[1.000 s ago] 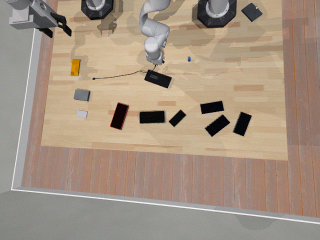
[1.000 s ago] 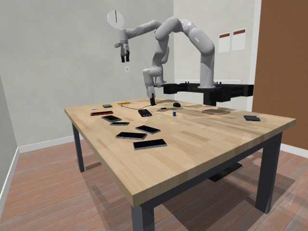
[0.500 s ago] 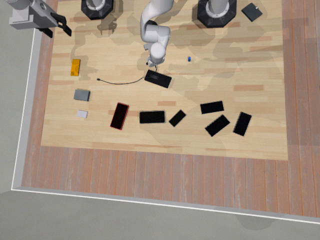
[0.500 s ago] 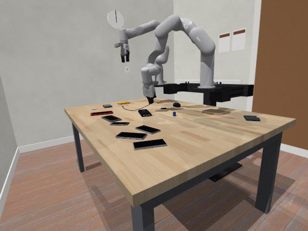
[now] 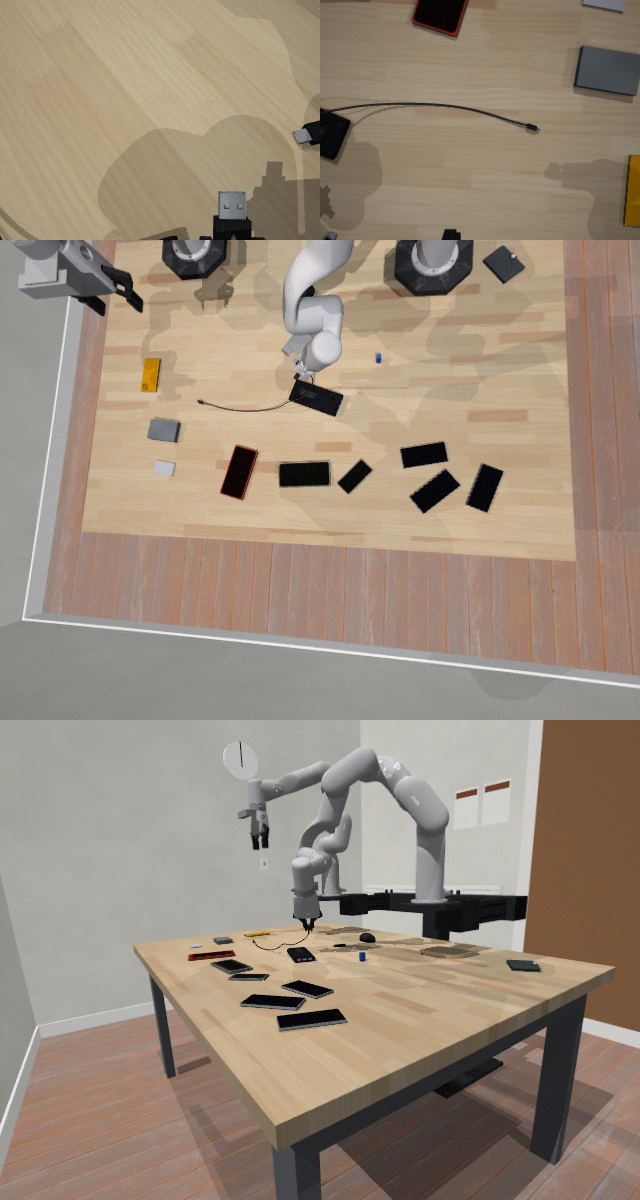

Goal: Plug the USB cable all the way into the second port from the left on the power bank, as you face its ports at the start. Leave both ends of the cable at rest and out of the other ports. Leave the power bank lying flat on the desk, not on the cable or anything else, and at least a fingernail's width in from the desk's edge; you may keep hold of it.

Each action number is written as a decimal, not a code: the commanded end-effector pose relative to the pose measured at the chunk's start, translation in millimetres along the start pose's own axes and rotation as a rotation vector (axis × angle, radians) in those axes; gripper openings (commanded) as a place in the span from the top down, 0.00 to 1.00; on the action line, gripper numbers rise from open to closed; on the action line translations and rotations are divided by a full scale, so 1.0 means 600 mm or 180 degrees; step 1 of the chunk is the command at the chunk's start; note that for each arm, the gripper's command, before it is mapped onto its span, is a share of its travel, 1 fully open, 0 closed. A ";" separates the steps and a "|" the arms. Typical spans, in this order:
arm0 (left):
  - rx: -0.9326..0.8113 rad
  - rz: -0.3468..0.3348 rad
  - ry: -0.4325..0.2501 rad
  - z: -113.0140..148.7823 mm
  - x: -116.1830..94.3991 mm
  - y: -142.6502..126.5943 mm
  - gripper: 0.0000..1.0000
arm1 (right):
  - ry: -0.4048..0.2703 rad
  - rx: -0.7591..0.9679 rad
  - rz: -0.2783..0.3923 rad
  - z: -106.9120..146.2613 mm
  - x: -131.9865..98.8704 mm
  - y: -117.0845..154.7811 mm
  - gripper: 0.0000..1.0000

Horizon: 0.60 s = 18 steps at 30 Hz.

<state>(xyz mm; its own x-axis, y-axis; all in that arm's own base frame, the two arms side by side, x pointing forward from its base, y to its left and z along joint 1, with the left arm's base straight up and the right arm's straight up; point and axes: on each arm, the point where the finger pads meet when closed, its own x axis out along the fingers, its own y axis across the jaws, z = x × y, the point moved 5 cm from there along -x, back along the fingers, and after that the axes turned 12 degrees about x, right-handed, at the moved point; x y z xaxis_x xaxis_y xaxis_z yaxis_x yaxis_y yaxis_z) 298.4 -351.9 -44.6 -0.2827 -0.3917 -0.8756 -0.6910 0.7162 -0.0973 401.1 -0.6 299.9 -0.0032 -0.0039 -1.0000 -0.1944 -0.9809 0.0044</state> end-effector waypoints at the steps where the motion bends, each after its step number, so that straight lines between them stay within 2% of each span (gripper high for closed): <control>1: 0.0115 0.0023 -0.0034 -0.001 0.001 0.001 1.00 | 0.0016 0.0000 -0.0003 -0.001 -0.003 0.000 0.00; 18: 0.0076 0.0004 -0.0022 0.010 0.020 0.001 1.00 | 0.0016 0.0000 -0.0003 -0.001 -0.003 0.000 0.00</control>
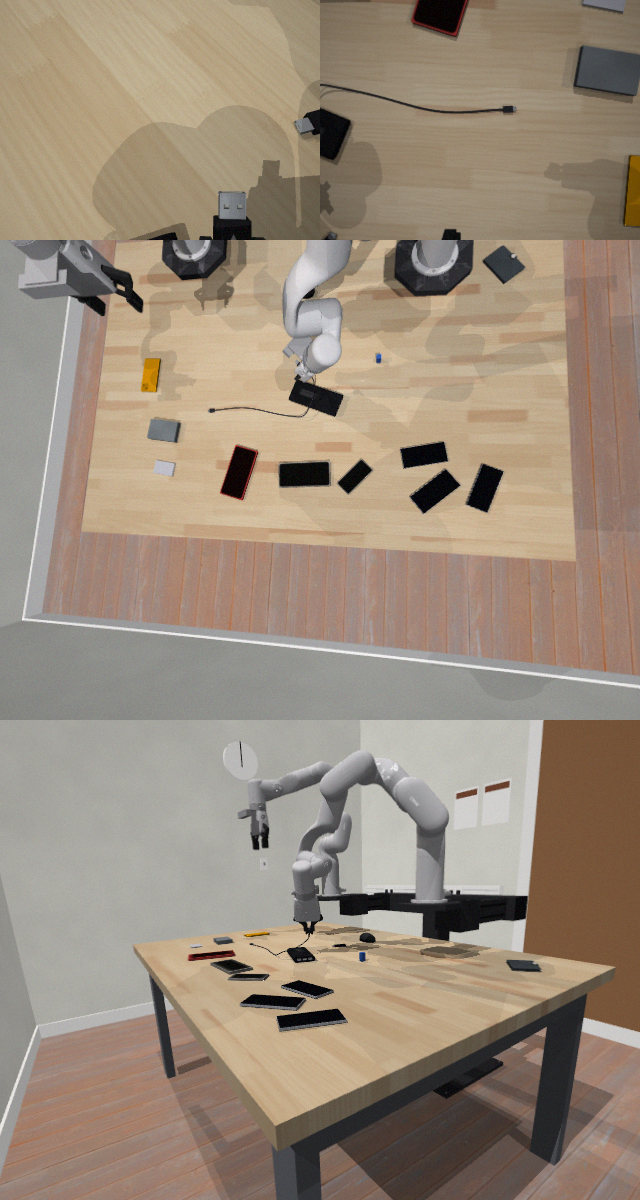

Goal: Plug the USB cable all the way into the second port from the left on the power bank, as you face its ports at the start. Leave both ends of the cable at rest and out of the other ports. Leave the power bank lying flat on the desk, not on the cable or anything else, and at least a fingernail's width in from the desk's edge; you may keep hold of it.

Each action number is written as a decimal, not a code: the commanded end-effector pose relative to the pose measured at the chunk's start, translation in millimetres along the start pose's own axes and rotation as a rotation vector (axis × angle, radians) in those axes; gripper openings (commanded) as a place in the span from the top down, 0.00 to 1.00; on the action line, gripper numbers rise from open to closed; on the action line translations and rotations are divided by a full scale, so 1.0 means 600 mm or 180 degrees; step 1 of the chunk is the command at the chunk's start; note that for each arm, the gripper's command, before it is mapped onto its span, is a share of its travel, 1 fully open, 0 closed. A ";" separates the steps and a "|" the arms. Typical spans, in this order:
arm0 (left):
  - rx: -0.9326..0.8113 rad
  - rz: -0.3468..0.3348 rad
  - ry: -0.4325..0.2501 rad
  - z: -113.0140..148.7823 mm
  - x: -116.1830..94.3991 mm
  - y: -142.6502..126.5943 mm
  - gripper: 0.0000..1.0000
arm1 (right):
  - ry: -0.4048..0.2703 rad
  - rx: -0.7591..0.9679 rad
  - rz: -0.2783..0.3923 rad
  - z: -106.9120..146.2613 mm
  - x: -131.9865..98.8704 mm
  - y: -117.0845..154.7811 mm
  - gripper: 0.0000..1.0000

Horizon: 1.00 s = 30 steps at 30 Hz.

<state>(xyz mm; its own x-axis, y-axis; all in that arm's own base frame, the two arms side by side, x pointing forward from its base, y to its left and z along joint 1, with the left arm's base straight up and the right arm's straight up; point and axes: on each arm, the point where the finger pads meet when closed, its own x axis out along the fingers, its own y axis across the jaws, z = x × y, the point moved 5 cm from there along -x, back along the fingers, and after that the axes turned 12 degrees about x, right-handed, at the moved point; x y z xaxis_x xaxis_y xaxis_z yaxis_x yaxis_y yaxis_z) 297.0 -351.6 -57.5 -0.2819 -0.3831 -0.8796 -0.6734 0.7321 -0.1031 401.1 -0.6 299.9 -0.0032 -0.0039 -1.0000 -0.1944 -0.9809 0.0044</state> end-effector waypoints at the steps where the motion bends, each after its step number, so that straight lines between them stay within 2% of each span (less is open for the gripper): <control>1: -0.0001 -0.0016 0.0001 0.002 0.002 -0.003 1.00 | 0.0016 0.0000 -0.0003 -0.001 -0.003 0.000 0.00; 19: -0.0029 -0.0024 0.0009 0.005 0.009 -0.003 1.00 | 0.0016 0.0000 -0.0003 -0.001 -0.003 0.000 0.00; 20: -0.0029 -0.0024 0.0009 0.005 0.009 -0.003 1.00 | 0.0016 0.0000 -0.0003 -0.001 -0.003 0.000 0.76; 30: -0.0029 -0.0024 0.0009 0.005 0.009 -0.003 1.00 | 0.0016 0.0000 -0.0003 -0.001 -0.003 0.000 0.76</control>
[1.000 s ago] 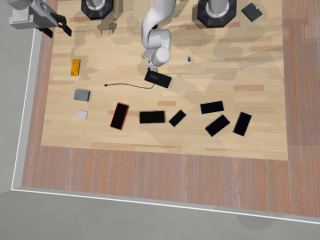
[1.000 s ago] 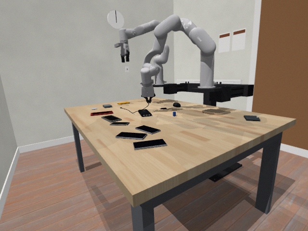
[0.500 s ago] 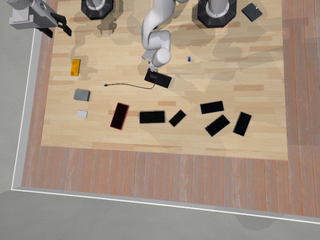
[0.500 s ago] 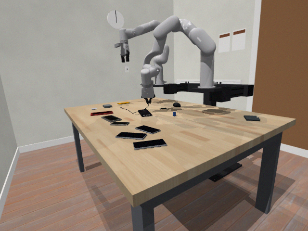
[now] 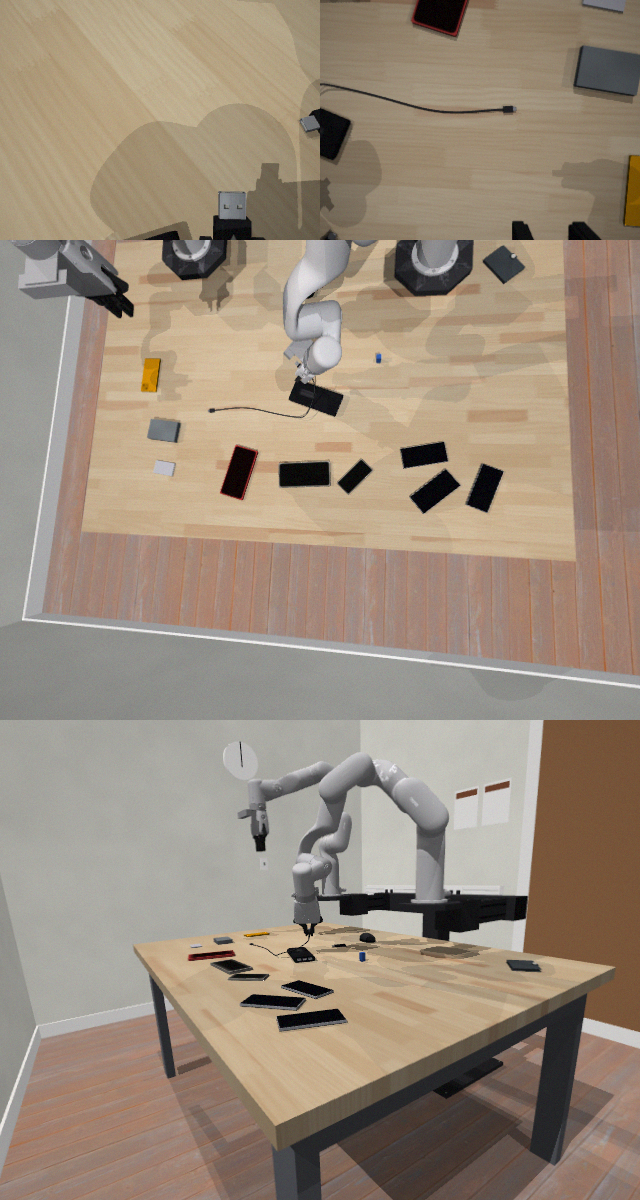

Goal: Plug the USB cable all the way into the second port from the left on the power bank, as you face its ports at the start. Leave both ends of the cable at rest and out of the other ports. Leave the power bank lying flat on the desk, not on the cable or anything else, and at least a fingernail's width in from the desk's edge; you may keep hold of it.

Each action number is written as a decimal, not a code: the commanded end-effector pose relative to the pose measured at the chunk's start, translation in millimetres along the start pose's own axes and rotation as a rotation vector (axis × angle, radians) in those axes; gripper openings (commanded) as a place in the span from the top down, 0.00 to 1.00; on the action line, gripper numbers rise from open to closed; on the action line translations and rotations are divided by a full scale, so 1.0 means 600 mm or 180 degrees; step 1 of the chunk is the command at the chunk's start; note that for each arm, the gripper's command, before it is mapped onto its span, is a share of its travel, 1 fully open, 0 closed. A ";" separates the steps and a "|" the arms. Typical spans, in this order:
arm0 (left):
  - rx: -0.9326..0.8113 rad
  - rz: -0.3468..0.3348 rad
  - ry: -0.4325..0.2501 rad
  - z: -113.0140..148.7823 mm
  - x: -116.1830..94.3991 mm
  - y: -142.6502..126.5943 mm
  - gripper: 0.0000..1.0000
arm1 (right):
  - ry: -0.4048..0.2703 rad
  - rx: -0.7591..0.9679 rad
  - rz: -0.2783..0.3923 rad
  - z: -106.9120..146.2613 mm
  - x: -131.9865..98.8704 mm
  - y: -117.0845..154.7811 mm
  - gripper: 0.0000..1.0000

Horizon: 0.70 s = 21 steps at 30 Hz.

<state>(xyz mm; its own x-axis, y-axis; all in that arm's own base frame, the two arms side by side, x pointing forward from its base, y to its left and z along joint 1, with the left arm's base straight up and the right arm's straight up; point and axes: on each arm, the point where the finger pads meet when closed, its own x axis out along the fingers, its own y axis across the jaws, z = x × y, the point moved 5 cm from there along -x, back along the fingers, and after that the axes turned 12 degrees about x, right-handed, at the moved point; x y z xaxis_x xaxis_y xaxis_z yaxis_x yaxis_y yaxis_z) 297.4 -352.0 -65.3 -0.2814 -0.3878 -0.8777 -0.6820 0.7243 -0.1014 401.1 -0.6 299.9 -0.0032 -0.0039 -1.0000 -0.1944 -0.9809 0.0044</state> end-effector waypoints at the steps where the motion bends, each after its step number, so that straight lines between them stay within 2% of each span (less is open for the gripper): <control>1: 0.0006 -0.0012 -0.0001 -0.001 -0.002 -0.003 1.00 | 0.0017 0.0000 -0.0003 -0.001 -0.003 0.000 0.76; 4: 0.0006 -0.0012 -0.0001 -0.001 -0.002 -0.003 1.00 | 0.0017 0.0000 -0.0003 -0.001 -0.003 0.000 0.76; 10: 0.0006 -0.0012 -0.0001 -0.001 -0.002 -0.003 1.00 | -0.0088 -0.0057 -0.0136 0.006 0.013 -0.018 0.76; 21: 0.0006 -0.0012 -0.0001 -0.001 -0.002 -0.003 1.00 | -0.0598 -0.0324 -0.0841 0.052 0.088 -0.111 0.76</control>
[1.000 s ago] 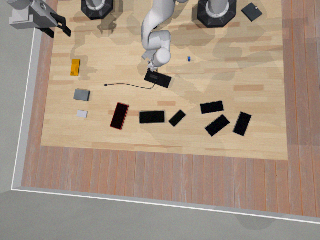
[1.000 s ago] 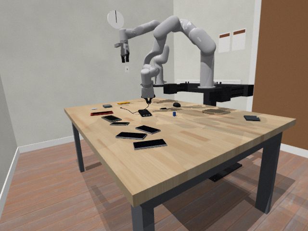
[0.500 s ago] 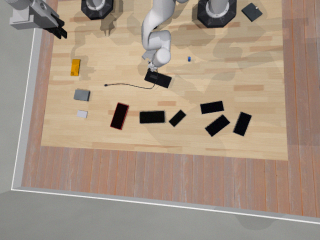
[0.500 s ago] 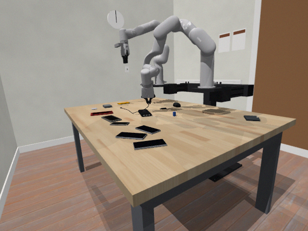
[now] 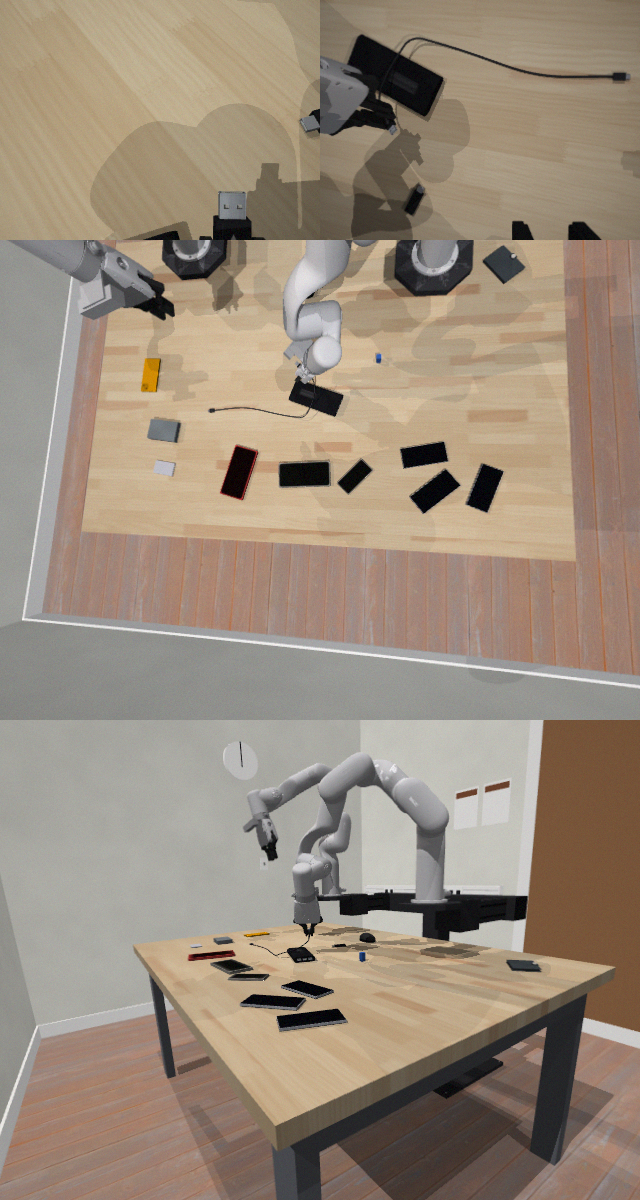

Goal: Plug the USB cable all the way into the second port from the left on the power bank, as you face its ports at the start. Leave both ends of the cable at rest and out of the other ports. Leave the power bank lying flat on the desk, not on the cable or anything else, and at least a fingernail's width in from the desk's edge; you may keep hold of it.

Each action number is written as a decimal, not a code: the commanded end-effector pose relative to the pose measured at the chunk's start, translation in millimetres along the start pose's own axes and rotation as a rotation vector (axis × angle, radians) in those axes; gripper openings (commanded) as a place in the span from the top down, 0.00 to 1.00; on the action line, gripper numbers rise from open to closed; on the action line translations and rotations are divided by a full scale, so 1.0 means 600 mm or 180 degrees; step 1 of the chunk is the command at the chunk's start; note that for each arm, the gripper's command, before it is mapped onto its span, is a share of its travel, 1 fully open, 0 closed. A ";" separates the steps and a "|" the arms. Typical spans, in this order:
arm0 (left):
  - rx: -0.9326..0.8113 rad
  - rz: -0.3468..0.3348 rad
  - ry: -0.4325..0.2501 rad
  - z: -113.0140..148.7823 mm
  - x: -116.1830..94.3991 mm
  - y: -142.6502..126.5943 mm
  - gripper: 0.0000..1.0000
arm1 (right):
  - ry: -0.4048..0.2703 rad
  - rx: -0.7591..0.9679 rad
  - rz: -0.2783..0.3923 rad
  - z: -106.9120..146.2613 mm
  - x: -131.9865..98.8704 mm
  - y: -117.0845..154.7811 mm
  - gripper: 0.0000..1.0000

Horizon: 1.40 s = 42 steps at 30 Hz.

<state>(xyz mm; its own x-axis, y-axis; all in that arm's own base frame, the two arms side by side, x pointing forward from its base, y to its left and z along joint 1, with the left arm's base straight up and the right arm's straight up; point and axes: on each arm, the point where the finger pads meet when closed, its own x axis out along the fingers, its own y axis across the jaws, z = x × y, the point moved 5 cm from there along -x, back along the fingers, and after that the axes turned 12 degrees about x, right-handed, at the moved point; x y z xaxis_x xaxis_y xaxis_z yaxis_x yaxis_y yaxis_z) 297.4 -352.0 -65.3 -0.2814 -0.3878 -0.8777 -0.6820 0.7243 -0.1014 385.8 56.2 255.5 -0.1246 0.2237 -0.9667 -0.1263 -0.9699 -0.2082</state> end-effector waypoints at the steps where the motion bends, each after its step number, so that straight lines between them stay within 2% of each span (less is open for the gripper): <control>1: 0.0006 -0.0012 -0.0001 -0.001 -0.002 -0.003 1.00 | -0.0143 -0.0084 -0.0240 0.007 0.029 -0.026 0.76; 3: 0.0006 -0.0012 -0.0001 -0.001 -0.002 -0.003 1.00 | -0.0224 -0.0120 -0.0373 0.013 0.044 -0.040 0.76; 5: 0.0006 -0.0012 -0.0001 -0.001 -0.002 -0.003 1.00 | -0.0224 -0.0120 -0.0373 0.013 0.044 -0.040 0.76; 8: 0.0006 -0.0012 -0.0001 -0.001 -0.002 -0.003 1.00 | -0.0305 -0.0152 -0.0512 0.020 0.060 -0.055 0.76; 11: 0.0006 -0.0012 -0.0001 -0.001 -0.002 -0.003 1.00 | -0.0461 -0.0207 -0.0753 0.034 0.091 -0.079 0.76; 20: 0.0006 -0.0012 -0.0001 -0.001 -0.002 -0.003 1.00 | -0.0742 -0.0260 -0.1460 0.065 0.155 -0.146 0.76; 23: 0.0006 -0.0012 -0.0001 -0.001 -0.002 -0.003 1.00 | -0.0734 -0.0263 -0.1469 0.064 0.154 -0.147 0.76; 25: 0.0006 -0.0012 -0.0001 -0.001 -0.002 -0.003 1.00 | -0.0774 -0.0257 -0.1565 0.069 0.164 -0.155 0.76; 28: 0.0006 -0.0012 -0.0001 -0.001 -0.002 -0.003 1.00 | -0.0875 -0.0222 -0.1835 0.085 0.191 -0.178 0.76; 37: 0.0006 -0.0012 -0.0001 -0.001 -0.002 -0.003 1.00 | -0.0927 -0.0087 -0.2465 0.106 0.237 -0.227 0.76; 40: 0.0006 -0.0012 -0.0001 -0.001 -0.002 -0.003 1.00 | -0.0918 -0.0089 -0.2474 0.105 0.236 -0.228 0.76; 42: 0.0006 -0.0012 -0.0001 -0.001 -0.002 -0.003 1.00 | -0.0923 -0.0055 -0.2552 0.108 0.244 -0.233 0.76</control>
<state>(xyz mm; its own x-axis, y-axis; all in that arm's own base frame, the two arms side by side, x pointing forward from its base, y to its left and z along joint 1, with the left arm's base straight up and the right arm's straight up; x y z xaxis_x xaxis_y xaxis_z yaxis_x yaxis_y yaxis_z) 297.4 -352.0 -65.3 -0.2814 -0.3878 -0.8777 -0.6820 0.7243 -0.1014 322.2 225.5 155.2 -0.2625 0.8412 -0.4727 -0.2616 -0.5336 -0.8042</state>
